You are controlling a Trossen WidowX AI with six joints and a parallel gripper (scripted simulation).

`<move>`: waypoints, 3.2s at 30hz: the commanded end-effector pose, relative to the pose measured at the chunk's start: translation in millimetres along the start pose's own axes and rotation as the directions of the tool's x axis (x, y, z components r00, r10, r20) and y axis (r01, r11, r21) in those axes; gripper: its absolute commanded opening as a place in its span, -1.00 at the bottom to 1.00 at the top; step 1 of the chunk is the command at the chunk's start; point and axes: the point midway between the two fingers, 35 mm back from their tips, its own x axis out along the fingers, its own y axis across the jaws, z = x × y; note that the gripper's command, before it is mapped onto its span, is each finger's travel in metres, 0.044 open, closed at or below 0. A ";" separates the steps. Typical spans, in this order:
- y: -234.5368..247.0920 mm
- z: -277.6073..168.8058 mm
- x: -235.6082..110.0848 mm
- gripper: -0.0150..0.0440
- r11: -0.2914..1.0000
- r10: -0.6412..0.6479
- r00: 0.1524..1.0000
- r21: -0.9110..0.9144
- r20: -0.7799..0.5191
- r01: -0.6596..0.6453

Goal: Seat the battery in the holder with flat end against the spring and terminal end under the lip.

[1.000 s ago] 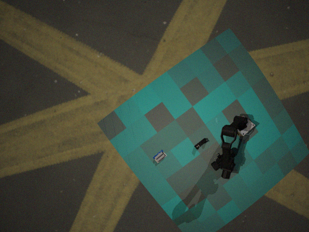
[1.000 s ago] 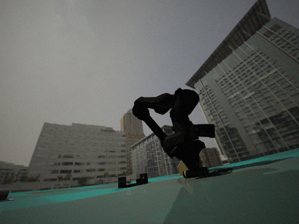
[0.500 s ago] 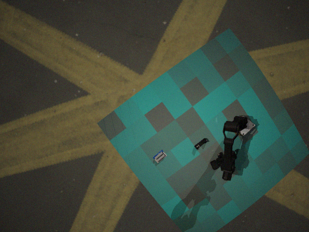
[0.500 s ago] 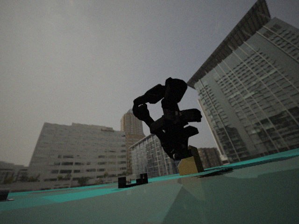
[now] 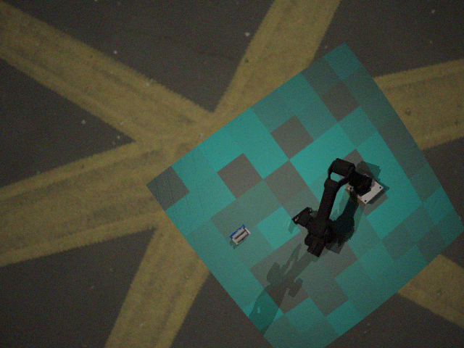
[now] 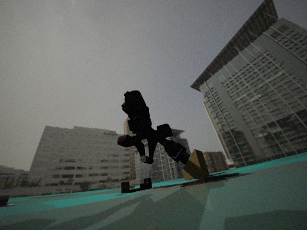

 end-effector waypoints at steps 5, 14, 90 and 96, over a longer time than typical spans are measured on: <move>-44.8 -11.8 -5.4 -0.29 0.935 -0.004 1.000 0.355 0.000 0.003; -42.6 -12.2 2.2 -0.29 0.939 0.014 0.999 0.345 -0.045 0.002; -52.0 7.0 51.9 -0.29 0.951 0.124 0.894 0.309 -0.430 0.017; -53.1 9.9 51.8 -0.29 0.951 0.124 0.898 0.310 -0.423 0.015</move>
